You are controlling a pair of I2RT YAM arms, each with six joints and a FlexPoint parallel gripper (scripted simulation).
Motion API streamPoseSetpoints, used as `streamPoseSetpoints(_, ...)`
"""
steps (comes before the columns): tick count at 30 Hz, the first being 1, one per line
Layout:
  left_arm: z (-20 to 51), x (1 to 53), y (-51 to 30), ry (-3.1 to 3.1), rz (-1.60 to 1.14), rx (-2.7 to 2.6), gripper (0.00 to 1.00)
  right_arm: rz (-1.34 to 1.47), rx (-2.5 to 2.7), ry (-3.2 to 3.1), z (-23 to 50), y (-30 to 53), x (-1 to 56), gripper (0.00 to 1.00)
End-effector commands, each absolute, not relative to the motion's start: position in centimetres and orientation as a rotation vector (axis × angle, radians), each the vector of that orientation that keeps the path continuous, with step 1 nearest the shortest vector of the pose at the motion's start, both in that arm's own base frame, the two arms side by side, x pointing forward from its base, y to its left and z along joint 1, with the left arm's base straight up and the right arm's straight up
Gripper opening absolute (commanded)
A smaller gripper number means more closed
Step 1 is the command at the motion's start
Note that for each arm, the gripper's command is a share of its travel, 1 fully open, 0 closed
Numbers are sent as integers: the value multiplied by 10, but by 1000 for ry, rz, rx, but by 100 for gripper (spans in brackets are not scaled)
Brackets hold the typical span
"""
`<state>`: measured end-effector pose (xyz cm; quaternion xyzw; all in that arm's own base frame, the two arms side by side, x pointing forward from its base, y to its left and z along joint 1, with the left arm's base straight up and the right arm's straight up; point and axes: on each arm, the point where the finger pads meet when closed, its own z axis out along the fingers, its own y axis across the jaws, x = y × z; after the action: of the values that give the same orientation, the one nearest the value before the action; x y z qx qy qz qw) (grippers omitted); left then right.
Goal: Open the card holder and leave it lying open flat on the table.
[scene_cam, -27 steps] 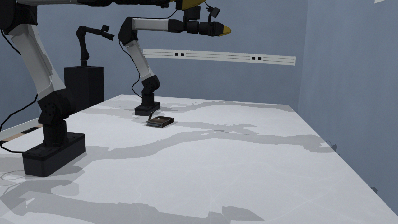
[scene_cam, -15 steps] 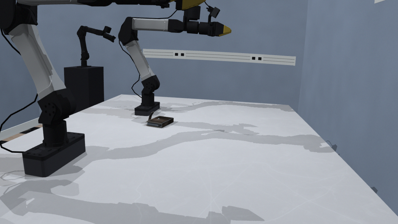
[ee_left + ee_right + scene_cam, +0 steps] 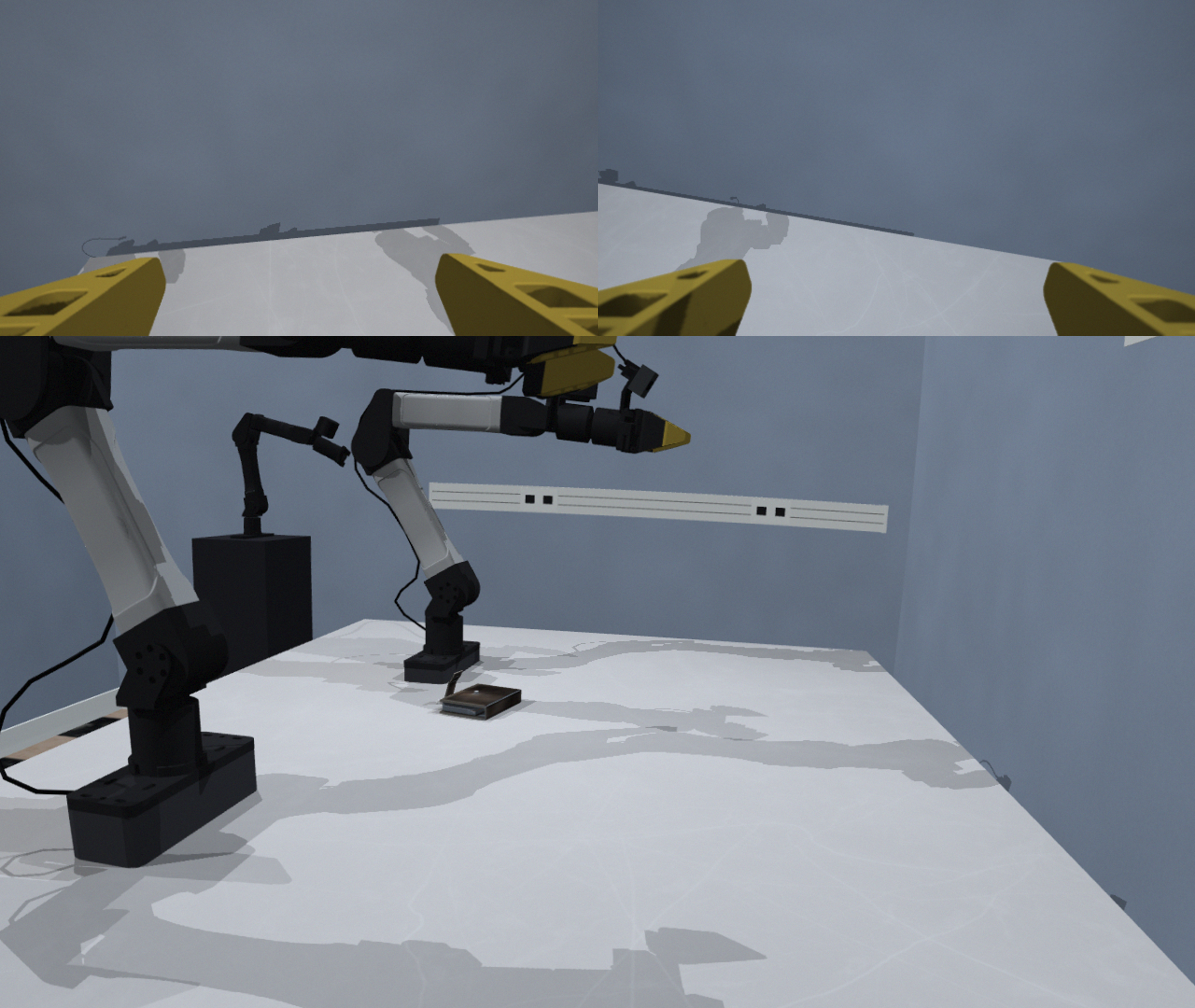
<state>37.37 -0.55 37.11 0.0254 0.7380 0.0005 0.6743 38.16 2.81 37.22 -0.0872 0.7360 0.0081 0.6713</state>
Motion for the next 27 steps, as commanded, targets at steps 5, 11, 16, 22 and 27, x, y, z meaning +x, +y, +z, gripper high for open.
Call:
streamPoseSetpoints(5,325,328,-34,1832,-56,292,100,191,-718,1783,326,112,367,100)
streamPoseSetpoints(11,288,286,-51,1958,-93,464,100,317,-969,1778,305,153,346,100)
streamPoseSetpoints(16,249,230,-69,2093,-118,678,100,491,-1245,1720,286,196,313,100)
streamPoseSetpoints(22,213,186,-89,2206,-146,839,100,709,-1501,1602,274,233,268,100)
streamPoseSetpoints(27,200,167,-103,2230,-181,934,100,841,-1618,1515,272,250,241,100)
